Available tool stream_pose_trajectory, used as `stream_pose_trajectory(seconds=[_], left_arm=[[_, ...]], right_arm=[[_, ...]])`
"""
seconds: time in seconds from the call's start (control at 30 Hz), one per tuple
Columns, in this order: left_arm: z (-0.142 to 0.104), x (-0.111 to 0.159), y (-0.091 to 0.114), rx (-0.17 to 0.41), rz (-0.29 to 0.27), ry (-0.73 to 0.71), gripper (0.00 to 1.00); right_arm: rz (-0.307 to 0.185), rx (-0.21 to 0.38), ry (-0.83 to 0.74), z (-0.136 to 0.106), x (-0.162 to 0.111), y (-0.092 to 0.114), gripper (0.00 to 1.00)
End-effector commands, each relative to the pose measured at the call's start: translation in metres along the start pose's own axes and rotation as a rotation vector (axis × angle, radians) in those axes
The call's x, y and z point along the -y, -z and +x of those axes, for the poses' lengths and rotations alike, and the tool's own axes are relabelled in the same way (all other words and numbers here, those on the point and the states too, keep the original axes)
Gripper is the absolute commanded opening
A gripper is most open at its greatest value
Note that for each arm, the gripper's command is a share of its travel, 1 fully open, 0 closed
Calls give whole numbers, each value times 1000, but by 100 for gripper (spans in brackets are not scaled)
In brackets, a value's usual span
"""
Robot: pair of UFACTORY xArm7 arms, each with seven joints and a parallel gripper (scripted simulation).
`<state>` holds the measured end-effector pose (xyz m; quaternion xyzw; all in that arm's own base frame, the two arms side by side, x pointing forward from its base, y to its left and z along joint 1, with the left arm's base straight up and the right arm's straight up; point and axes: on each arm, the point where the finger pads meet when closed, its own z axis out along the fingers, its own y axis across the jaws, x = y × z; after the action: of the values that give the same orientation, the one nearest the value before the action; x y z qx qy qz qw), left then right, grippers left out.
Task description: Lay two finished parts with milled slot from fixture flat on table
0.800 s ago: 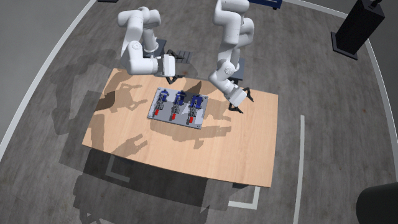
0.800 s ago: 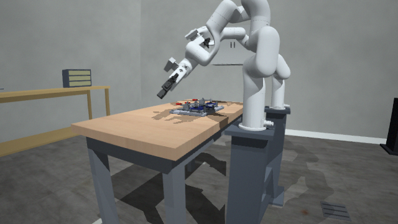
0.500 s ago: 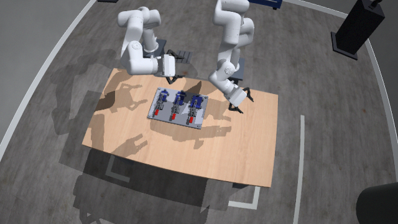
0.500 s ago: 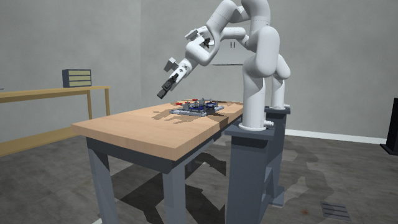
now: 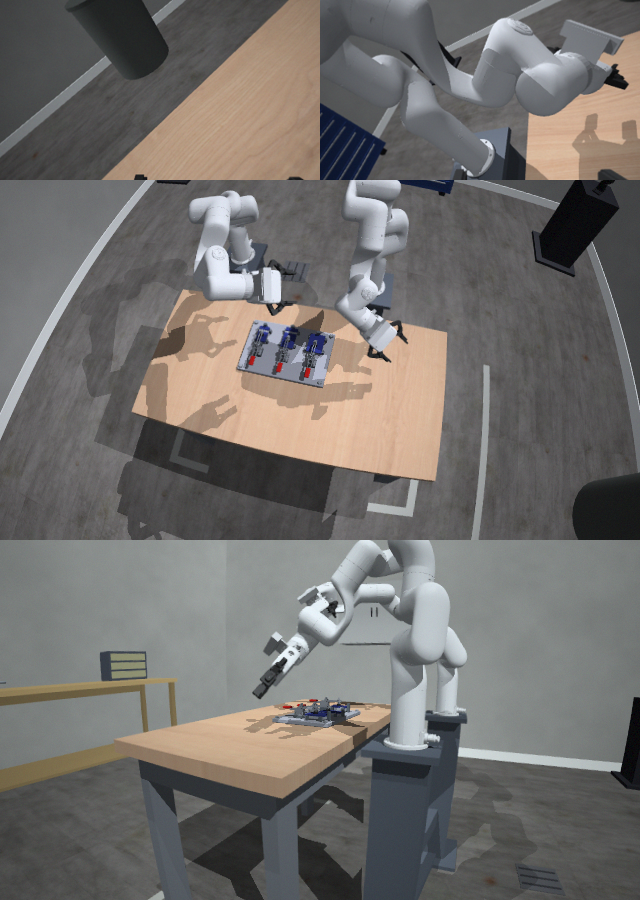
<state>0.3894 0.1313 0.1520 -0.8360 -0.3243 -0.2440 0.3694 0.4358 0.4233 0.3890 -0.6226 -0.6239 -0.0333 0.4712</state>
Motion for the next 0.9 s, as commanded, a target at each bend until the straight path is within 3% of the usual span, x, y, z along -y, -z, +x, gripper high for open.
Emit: stream_pose_trajectory(seconds=[0.0, 0.23, 0.3, 0.47, 0.67, 0.87], left_arm=[[3, 1, 2, 15, 2, -12, 100], [7, 5, 12, 105, 2, -85, 100], [7, 5, 12, 105, 2, -85, 100], [9, 7, 20, 171, -16, -139, 100], [9, 7, 29, 233, -46, -191, 100], [10, 6, 35, 272, -73, -226, 100]], right_arm=[[-21, -7, -20, -5, -4, 11, 100], [-110, -39, -146, -38, -25, 59, 100], [-110, -39, -146, -38, -25, 59, 100], [-212, -79, -298, -84, -42, 113, 100], [-264, -102, -378, -111, -48, 142, 100], [-272, -106, -391, -115, -49, 147, 100]])
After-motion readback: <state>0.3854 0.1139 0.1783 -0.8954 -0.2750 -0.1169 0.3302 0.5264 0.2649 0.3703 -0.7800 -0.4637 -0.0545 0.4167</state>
